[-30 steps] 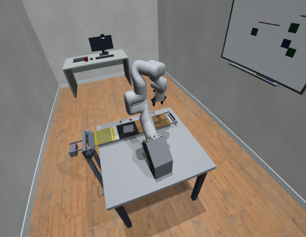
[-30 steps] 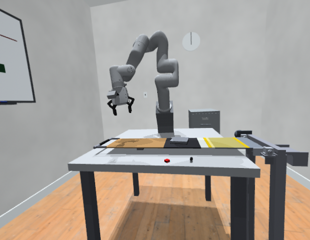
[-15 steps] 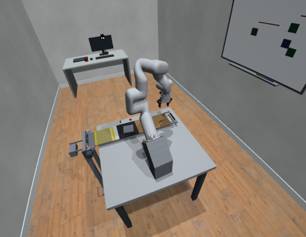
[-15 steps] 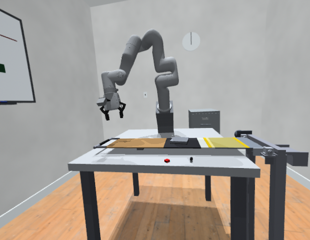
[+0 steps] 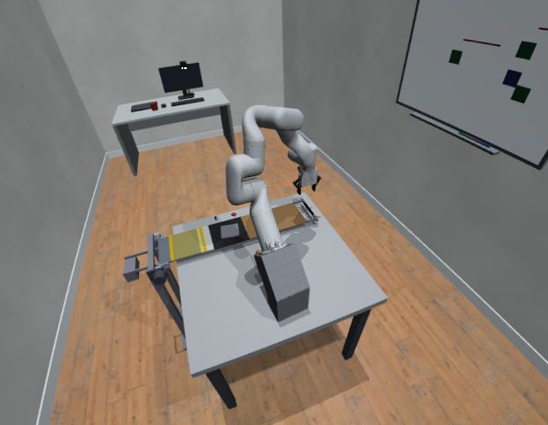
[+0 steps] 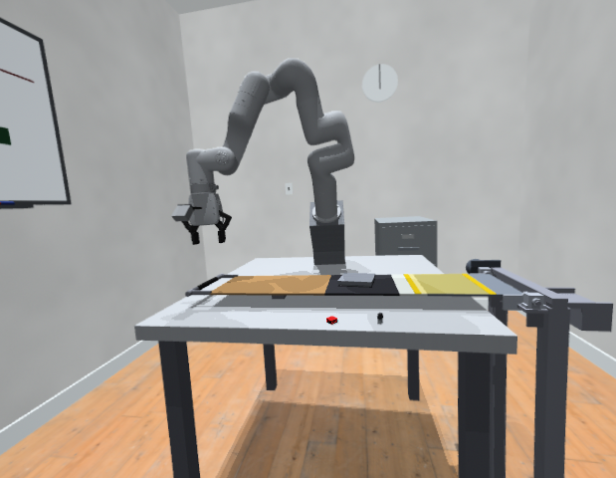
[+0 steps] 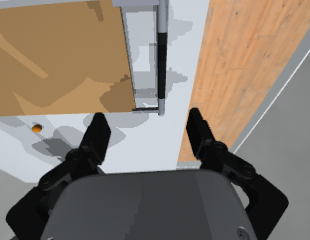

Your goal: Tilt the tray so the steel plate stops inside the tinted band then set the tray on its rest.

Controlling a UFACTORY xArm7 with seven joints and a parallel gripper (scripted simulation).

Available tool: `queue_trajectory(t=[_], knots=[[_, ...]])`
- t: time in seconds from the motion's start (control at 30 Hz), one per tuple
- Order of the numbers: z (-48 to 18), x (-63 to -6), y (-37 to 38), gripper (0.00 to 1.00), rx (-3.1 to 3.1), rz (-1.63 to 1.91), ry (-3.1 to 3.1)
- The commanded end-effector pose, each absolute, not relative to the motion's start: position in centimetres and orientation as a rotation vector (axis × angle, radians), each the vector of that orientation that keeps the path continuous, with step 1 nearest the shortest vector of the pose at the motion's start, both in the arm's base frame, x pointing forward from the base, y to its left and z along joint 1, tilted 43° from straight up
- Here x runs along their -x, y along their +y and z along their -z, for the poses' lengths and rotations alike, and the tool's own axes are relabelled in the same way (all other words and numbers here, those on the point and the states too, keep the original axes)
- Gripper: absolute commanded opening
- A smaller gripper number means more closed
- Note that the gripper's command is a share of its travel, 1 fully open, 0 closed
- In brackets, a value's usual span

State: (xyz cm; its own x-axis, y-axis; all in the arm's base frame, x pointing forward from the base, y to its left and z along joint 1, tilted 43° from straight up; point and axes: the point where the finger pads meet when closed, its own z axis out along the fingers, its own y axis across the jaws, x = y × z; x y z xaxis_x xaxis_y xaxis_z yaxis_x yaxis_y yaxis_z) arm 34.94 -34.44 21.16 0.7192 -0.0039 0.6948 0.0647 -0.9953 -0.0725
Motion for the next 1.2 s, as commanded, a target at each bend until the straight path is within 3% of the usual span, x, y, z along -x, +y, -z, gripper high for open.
queue_trajectory(t=[0.0,0.63,1.17], knots=[[-20.5,-35.3,-36.5,1.00,2.857,1.126,-0.032],[-20.4,-35.3,-36.6,1.00,2.853,1.120,-0.008],[-19.5,-35.6,-36.3,1.00,2.733,1.040,0.377]])
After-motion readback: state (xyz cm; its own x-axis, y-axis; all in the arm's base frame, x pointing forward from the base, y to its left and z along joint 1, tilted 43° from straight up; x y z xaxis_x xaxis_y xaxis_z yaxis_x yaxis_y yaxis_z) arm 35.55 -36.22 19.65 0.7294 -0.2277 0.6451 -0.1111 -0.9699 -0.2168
